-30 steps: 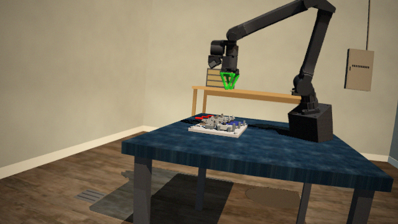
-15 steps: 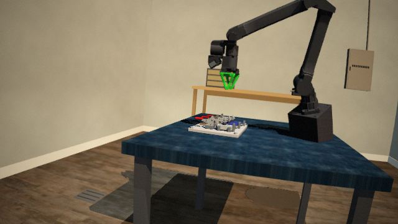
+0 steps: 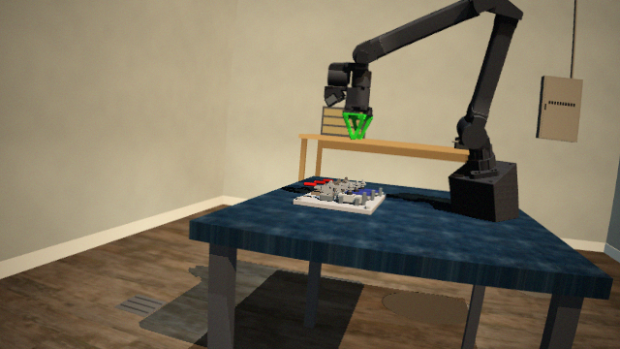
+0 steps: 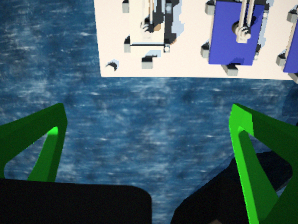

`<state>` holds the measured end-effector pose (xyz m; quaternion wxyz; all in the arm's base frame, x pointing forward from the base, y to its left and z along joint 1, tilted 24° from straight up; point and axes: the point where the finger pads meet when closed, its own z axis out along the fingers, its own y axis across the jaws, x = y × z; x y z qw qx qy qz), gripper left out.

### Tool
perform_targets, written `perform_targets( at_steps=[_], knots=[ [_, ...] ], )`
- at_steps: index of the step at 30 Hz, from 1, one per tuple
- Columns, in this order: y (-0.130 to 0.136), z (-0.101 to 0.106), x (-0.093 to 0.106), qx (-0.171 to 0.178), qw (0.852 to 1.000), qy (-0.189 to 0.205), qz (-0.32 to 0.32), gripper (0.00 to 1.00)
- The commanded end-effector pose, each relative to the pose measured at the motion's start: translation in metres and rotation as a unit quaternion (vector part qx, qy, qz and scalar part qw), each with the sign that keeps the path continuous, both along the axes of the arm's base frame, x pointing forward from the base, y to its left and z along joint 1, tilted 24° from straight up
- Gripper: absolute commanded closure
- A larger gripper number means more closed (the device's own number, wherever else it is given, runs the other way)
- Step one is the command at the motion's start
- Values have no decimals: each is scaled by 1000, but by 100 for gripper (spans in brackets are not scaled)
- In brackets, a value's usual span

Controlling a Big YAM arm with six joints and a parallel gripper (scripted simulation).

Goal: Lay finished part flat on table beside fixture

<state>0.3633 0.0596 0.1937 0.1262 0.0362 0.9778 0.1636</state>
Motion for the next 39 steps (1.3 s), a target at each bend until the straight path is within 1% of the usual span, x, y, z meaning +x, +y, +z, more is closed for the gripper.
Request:
perform_targets(
  at_steps=[1, 6, 7, 39],
  knots=[
    [4, 5, -8, 2, 1000, -2, 4, 0],
    [4, 5, -9, 2, 1000, -2, 4, 0],
    [4, 5, -9, 2, 1000, -2, 5, 100],
    [4, 5, -9, 1, 1000, -3, 8, 100]
  ],
)
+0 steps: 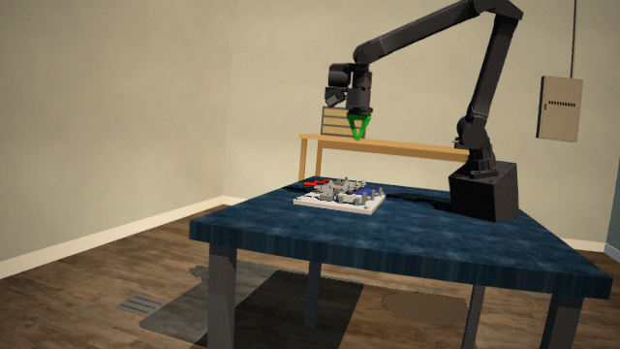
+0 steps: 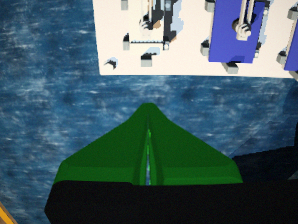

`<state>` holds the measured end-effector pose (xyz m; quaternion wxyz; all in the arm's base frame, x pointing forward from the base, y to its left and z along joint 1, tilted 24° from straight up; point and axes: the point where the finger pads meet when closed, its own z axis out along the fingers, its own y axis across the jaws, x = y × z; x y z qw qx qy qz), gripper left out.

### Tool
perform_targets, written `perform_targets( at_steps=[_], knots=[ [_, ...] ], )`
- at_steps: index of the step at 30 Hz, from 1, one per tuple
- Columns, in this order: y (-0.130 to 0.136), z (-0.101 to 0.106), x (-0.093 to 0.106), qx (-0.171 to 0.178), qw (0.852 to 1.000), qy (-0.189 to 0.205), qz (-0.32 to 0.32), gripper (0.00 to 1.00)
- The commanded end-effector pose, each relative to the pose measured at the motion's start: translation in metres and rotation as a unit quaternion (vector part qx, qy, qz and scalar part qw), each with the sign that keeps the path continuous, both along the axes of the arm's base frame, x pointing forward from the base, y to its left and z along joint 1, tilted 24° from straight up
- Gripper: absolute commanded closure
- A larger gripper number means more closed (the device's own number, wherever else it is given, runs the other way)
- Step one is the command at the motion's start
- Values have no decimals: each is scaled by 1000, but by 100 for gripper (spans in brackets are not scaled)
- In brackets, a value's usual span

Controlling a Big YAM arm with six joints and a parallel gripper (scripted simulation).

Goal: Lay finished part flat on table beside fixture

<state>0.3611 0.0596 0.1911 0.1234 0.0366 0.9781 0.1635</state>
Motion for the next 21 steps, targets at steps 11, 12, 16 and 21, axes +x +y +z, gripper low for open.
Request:
perform_targets(
  at_steps=[11, 12, 16, 21],
  knots=[
    [4, 18, 0, 1, 1000, -18, 9, 100],
    [4, 19, 1, 1, 1000, -19, 9, 100],
    [4, 24, 4, 1, 1000, -25, 9, 100],
    [4, 29, 8, 1, 999, -31, 10, 100]
  ],
)
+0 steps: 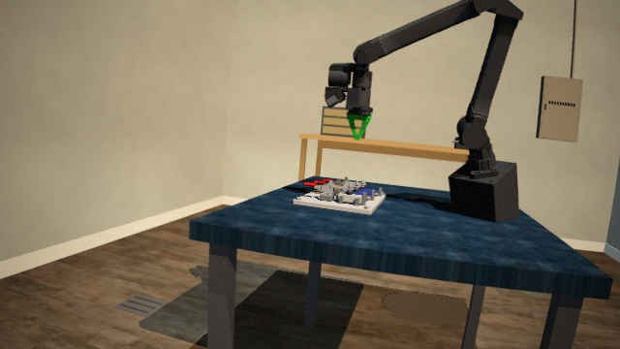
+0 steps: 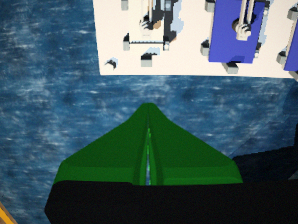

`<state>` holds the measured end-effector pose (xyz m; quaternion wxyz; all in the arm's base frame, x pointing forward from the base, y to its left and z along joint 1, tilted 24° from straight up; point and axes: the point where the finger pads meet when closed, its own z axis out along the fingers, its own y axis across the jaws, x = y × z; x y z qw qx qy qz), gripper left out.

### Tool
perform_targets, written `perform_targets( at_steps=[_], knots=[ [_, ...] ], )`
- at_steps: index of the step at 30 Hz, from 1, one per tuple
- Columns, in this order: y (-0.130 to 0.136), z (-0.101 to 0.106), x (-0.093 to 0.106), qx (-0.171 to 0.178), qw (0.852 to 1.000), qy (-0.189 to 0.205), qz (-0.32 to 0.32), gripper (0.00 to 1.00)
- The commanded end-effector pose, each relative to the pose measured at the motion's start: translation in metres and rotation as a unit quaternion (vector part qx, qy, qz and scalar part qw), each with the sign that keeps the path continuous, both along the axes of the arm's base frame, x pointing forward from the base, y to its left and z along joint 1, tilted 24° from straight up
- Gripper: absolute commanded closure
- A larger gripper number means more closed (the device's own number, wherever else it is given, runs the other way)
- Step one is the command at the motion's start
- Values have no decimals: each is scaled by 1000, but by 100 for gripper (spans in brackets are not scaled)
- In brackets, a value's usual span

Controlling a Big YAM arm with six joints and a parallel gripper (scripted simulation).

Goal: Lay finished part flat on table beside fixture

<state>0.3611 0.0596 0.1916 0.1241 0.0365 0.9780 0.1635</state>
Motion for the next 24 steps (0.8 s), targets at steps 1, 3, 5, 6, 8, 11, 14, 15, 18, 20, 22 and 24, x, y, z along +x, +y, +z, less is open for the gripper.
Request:
perform_targets(
  at_steps=[1, 3, 5, 6, 8, 11, 14, 15, 18, 20, 22, 24],
  knots=[
    [4, 29, 8, 1, 1000, -30, 10, 100],
    [4, 31, 9, 1, 999, -33, 10, 100],
    [4, 33, 10, 1, 999, -35, 10, 100],
    [4, 33, 11, 1, 999, -35, 10, 100],
    [4, 33, 11, 0, 999, -35, 10, 100],
    [4, 34, 11, 0, 999, -35, 11, 100],
    [4, 34, 11, 0, 999, -36, 11, 100],
    [4, 34, 11, 0, 999, -36, 11, 8],
    [4, 33, 12, 0, 999, -35, 11, 8],
    [4, 33, 12, 0, 999, -35, 12, 8],
    [4, 32, 12, 0, 999, -34, 12, 8],
    [4, 32, 13, 0, 999, -33, 12, 8]
  ],
)
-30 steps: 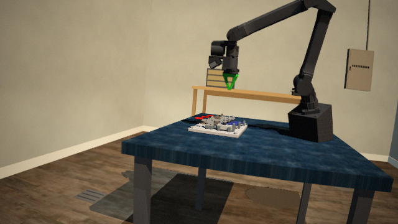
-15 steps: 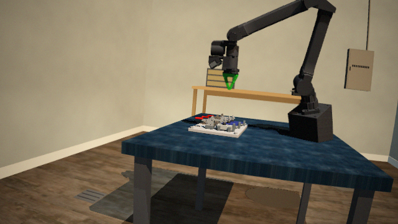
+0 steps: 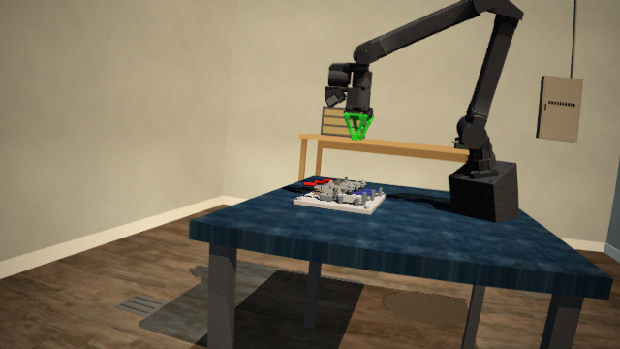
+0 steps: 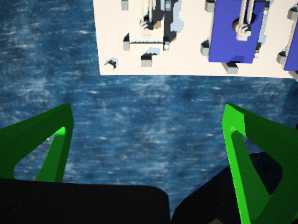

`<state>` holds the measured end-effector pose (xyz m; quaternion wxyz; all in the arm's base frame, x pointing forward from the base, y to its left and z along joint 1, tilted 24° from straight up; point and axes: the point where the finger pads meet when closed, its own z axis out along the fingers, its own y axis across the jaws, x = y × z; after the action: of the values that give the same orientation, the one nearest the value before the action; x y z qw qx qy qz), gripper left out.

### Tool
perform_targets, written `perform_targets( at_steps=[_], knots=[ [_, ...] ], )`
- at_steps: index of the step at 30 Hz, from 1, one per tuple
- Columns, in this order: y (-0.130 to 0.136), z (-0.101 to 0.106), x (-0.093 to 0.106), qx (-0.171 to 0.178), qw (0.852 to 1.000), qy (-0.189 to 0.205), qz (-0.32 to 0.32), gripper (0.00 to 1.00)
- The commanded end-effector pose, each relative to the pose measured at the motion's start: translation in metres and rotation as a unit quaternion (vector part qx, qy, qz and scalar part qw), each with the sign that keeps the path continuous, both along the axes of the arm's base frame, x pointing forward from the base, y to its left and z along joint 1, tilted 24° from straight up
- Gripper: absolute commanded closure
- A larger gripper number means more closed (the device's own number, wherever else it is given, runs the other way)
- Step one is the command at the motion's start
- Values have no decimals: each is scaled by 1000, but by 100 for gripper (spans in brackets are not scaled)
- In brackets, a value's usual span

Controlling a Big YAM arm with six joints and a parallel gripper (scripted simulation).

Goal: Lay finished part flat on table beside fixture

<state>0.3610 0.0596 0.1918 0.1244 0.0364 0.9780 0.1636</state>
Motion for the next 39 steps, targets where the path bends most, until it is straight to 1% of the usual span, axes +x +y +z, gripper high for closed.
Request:
perform_targets(
  at_steps=[1, 26, 39],
  knots=[
    [4, 31, 13, 0, 999, -32, 12, 8],
    [4, 25, 17, -1, 1000, -22, 12, 8],
    [4, 25, 18, -1, 1000, -22, 12, 8]
  ],
)
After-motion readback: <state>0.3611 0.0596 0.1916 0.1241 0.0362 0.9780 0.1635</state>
